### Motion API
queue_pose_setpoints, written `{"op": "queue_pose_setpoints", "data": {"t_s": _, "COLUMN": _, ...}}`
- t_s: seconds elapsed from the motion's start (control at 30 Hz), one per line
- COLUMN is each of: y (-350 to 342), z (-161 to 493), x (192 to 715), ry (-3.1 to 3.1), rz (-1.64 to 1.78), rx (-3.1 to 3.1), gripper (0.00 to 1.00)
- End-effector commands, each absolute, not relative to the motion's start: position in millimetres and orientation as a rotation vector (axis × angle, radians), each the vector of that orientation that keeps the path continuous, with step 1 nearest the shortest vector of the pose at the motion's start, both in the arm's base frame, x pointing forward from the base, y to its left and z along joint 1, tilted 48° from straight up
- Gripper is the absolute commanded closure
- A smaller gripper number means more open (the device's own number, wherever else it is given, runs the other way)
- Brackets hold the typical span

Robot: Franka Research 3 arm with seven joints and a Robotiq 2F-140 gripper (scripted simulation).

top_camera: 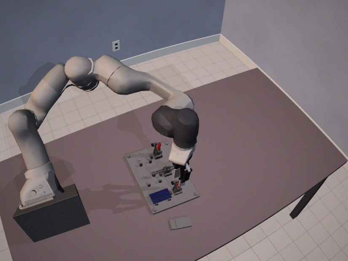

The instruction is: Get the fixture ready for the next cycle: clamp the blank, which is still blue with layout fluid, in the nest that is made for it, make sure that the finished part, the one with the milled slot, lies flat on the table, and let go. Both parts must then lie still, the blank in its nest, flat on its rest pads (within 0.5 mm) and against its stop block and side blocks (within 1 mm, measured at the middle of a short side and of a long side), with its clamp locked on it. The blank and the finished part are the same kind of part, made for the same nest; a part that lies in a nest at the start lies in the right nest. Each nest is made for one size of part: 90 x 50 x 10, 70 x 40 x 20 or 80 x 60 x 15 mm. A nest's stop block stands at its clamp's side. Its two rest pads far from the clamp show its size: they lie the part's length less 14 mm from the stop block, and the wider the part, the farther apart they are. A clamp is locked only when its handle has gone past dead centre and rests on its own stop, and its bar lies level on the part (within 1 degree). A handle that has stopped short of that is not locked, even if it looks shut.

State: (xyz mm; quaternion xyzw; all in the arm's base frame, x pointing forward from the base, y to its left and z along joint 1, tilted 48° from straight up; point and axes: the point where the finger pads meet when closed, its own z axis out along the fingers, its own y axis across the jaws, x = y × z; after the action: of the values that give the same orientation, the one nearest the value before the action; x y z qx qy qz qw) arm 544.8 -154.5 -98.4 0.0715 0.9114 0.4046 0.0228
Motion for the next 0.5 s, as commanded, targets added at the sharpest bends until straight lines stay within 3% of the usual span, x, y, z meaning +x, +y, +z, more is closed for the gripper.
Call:
{"op": "queue_pose_setpoints", "data": {"t_s": 0.0, "y": -149.6, "z": -103.9, "x": 546.9, "ry": 2.822, "rz": 1.248, "rx": 0.237, "gripper": 0.72}}
{"op": "queue_pose_setpoints", "data": {"t_s": 0.47, "y": -148.6, "z": -104.8, "x": 547.0, "ry": 2.822, "rz": 1.248, "rx": 0.237, "gripper": 0.72}}
